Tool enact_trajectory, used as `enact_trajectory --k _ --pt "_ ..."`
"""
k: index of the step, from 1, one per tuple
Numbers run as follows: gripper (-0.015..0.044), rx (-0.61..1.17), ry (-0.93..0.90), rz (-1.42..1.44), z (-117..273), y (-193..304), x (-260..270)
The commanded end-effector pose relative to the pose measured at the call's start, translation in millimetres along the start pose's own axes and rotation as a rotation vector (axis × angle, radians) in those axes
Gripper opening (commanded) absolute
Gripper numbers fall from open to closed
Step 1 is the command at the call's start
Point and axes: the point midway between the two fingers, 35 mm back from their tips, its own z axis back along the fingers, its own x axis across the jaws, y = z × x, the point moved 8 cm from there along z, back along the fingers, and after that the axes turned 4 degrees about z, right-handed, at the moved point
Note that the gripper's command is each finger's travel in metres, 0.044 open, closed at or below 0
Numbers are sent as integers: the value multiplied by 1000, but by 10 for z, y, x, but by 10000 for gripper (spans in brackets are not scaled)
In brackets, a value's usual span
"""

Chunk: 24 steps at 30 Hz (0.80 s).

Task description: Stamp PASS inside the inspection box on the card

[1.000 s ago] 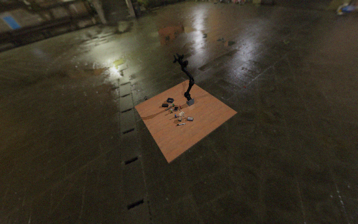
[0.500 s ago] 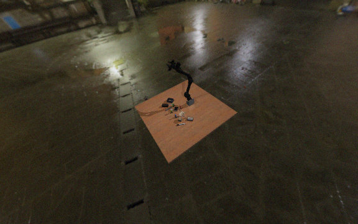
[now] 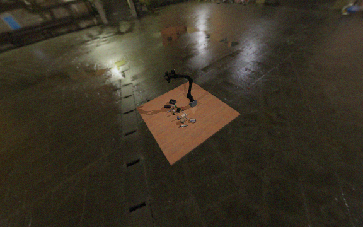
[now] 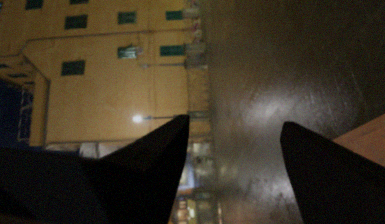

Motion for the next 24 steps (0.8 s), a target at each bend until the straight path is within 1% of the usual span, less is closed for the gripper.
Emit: enact_trajectory --k 1,7,13,18,24 --pt "210 58 91 64 -116 180 -192" --pt "210 258 319 227 -343 750 -715" --pt "210 502 503 446 -366 1378 -1178" --pt "210 773 629 716 -205 1970 -1561" --pt "210 1127 697 1108 181 2573 -1930"
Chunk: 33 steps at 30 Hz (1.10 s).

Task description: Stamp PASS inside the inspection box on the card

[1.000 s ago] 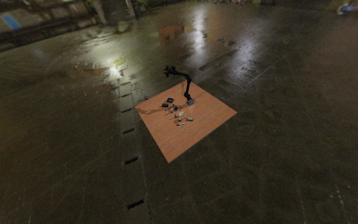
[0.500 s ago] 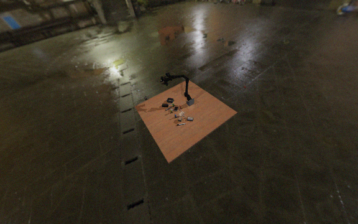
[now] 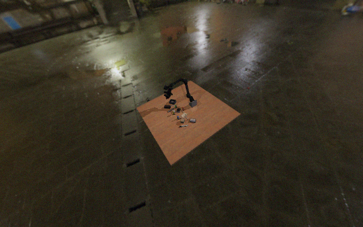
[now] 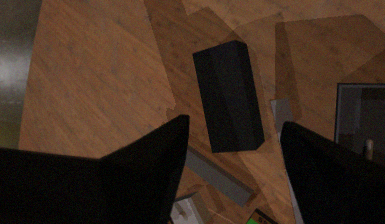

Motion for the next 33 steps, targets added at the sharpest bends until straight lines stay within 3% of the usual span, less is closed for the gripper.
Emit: enact_trajectory --k 1,9,33 --pt "210 183 97 338 -219 490 195" --pt "210 490 255 1097 -341 1395 378" --pt "210 496 257 1114 -513 1423 304"
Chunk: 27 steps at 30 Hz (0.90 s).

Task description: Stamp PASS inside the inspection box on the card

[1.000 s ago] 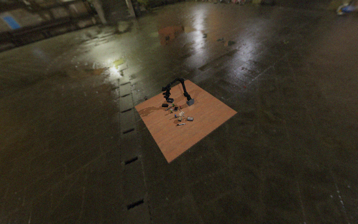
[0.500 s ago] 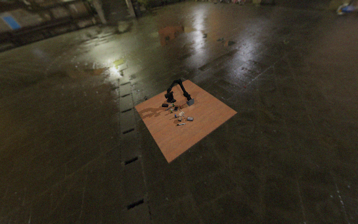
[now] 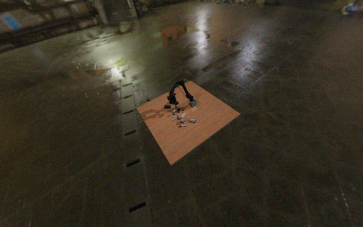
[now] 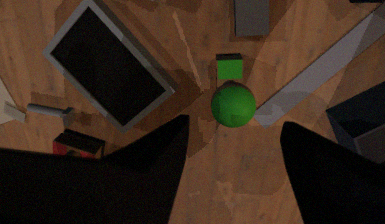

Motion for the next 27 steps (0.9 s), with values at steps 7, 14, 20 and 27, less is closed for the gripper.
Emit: enact_trajectory --k 7,14,20,27 --pt "210 5 3 10 -178 -8 8" --pt "210 5 3 9 -290 -8 4" --pt "210 5 5 9 -386 -4 1" --pt "210 5 6 10 -497 5 -5"
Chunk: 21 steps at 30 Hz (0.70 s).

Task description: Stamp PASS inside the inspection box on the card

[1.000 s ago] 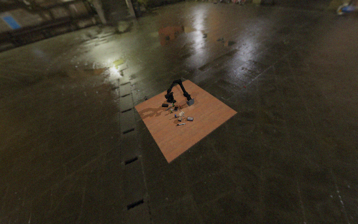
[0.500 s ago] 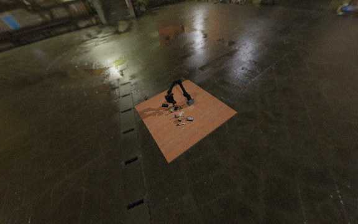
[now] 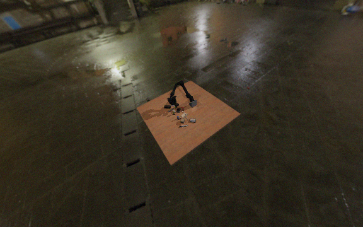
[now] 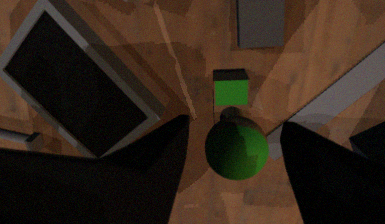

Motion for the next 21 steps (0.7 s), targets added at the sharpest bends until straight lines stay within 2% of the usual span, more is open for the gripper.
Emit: enact_trajectory --k 1,12,16,21 --pt "210 5 -1 10 -80 10 12" --pt "210 5 2 10 -180 24 7" --pt "105 3 5 2 -159 20 -5" --pt "72 3 5 2 -159 20 -5"
